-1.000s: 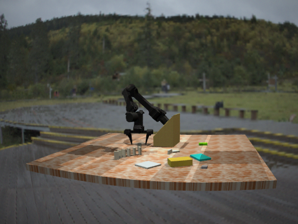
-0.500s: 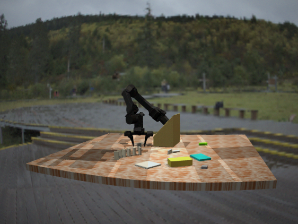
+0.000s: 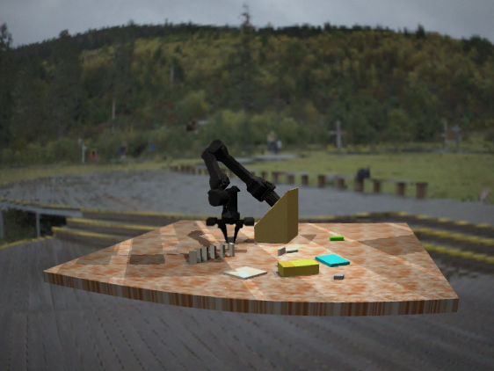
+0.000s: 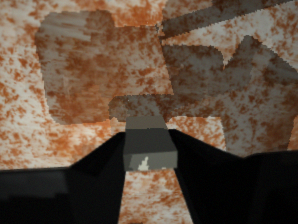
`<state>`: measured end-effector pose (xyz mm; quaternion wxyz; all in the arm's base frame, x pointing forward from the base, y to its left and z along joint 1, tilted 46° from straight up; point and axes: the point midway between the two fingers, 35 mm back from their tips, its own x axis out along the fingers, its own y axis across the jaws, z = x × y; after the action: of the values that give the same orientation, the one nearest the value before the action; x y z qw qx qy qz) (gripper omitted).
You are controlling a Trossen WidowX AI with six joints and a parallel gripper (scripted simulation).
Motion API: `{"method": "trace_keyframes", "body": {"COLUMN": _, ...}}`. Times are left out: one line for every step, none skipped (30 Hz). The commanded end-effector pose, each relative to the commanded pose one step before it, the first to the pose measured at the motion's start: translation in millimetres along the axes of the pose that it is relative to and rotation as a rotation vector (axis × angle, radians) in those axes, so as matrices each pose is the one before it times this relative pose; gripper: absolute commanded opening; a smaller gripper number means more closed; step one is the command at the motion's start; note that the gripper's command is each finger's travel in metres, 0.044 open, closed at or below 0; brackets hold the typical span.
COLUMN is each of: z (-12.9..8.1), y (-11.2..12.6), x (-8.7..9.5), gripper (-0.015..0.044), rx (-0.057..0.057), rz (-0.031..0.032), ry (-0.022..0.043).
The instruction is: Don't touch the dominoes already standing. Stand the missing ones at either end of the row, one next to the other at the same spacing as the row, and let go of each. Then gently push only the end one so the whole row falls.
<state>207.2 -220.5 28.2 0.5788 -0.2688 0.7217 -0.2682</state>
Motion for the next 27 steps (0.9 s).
{"method": "trace_keyframes", "body": {"z": 0.60, "y": 1.53, "x": -0.86, "gripper": 0.0107, "rx": -0.0053, "rz": 0.00635, "ry": 0.00105}}
{"method": "trace_keyframes", "body": {"z": 2.11, "y": 0.30, "x": -6.55, "gripper": 0.0107, "rx": 0.0005, "rz": 0.00311, "ry": -0.00149}}
{"method": "trace_keyframes", "body": {"z": 3.02, "y": 0.50, "x": -11.18, "gripper": 0.0107, "rx": 0.0007, "rz": 0.00448, "ry": -0.00197}}
{"method": "trace_keyframes", "body": {"z": 2.95, "y": 0.62, "x": -14.84, "gripper": 0.0107, "rx": 0.0008, "rz": 0.00442, "ry": -0.00167}}
{"method": "trace_keyframes", "body": {"z": 1.88, "y": 0.55, "x": -15.41, "gripper": 0.0107, "rx": 0.0006, "rz": 0.00282, "ry": -0.00083}}
{"method": "trace_keyframes", "body": {"z": 0.75, "y": 0.40, "x": -15.76, "gripper": 0.0107, "rx": 0.0004, "rz": 0.00110, "ry": -0.00011}}
{"method": "trace_keyframes", "body": {"z": -0.38, "y": 0.18, "x": -16.02, "gripper": 0.0107, "rx": 0.0004, "rz": -0.00069, "ry": 0.00044}}
{"method": "trace_keyframes", "body": {"z": -1.19, "y": -0.08, "x": -13.55, "gripper": 0.0107, "rx": 0.0003, "rz": -0.00198, "ry": 0.00069}}
{"method": "trace_keyframes", "body": {"z": -1.00, "y": -0.16, "x": -7.50, "gripper": 0.0107, "rx": 0.0002, "rz": -0.00165, "ry": 0.00047}}
{"method": "trace_keyframes", "body": {"z": -1.21, "y": -0.24, "x": -7.41, "gripper": 0.0107, "rx": 0.0002, "rz": -0.00202, "ry": 0.00049}}
{"method": "trace_keyframes", "body": {"z": -1.41, "y": -0.33, "x": -7.28, "gripper": 0.0107, "rx": 0.0002, "rz": -0.00236, "ry": 0.00050}}
{"method": "trace_keyframes", "body": {"z": -1.60, "y": -0.42, "x": -7.17, "gripper": 0.0107, "rx": 0.0002, "rz": -0.00269, "ry": 0.00049}}
{"method": "trace_keyframes", "body": {"z": -1.78, "y": -0.51, "x": -7.04, "gripper": 0.0107, "rx": 0.0002, "rz": -0.00301, "ry": 0.00047}}
{"method": "trace_keyframes", "body": {"z": -1.24, "y": -0.39, "x": -4.50, "gripper": 0.0107, "rx": 0.0002, "rz": -0.00211, "ry": 0.00029}}
{"method": "trace_keyframes", "body": {"z": -0.11, "y": -0.04, "x": -0.40, "gripper": 0.0107, "rx": 0.0000, "rz": -0.00020, "ry": 0.00003}}
{"method": "trace_keyframes", "body": {"z": 0.00, "y": 0.00, "x": 0.00, "gripper": 0.0107, "rx": 0.0000, "rz": 0.00000, "ry": 0.00000}}
{"method": "trace_keyframes", "body": {"z": 0.00, "y": 0.00, "x": 0.00, "gripper": 0.0107, "rx": 0.0000, "rz": 0.00000, "ry": 0.00000}}
{"method": "trace_keyframes", "body": {"z": 0.00, "y": 0.00, "x": 0.00, "gripper": 0.0107, "rx": 0.0000, "rz": 0.00000, "ry": 0.00000}}
{"method": "trace_keyframes", "body": {"z": 0.00, "y": 0.00, "x": 0.00, "gripper": 0.0107, "rx": 0.0000, "rz": 0.00000, "ry": 0.00000}}
{"method": "trace_keyframes", "body": {"z": 0.00, "y": 0.00, "x": 0.00, "gripper": 0.0107, "rx": 0.0000, "rz": 0.00000, "ry": 0.00000}}
{"method": "trace_keyframes", "body": {"z": 0.00, "y": 0.00, "x": 0.00, "gripper": 0.0107, "rx": 0.0000, "rz": 0.00000, "ry": 0.00000}}
{"method": "trace_keyframes", "body": {"z": 0.00, "y": 0.00, "x": 0.00, "gripper": 0.0107, "rx": 0.0000, "rz": 0.00000, "ry": 0.00000}}
{"method": "trace_keyframes", "body": {"z": 0.00, "y": 0.00, "x": 0.00, "gripper": 0.0107, "rx": 0.0000, "rz": 0.00000, "ry": 0.00000}}
{"method": "trace_keyframes", "body": {"z": 0.00, "y": 0.00, "x": 0.00, "gripper": 0.0107, "rx": 0.0000, "rz": 0.00000, "ry": 0.00000}}
{"method": "trace_keyframes", "body": {"z": 1.50, "y": 0.30, "x": -0.17, "gripper": 0.0107, "rx": 0.0142, "rz": 0.00014, "ry": -0.00007}}
{"method": "trace_keyframes", "body": {"z": 4.50, "y": 1.02, "x": -0.49, "gripper": 0.0107, "rx": 0.0426, "rz": 0.00043, "ry": -0.00019}}
{"method": "trace_keyframes", "body": {"z": 7.41, "y": 2.20, "x": -0.74, "gripper": 0.0107, "rx": 0.0711, "rz": 0.00071, "ry": -0.00026}}
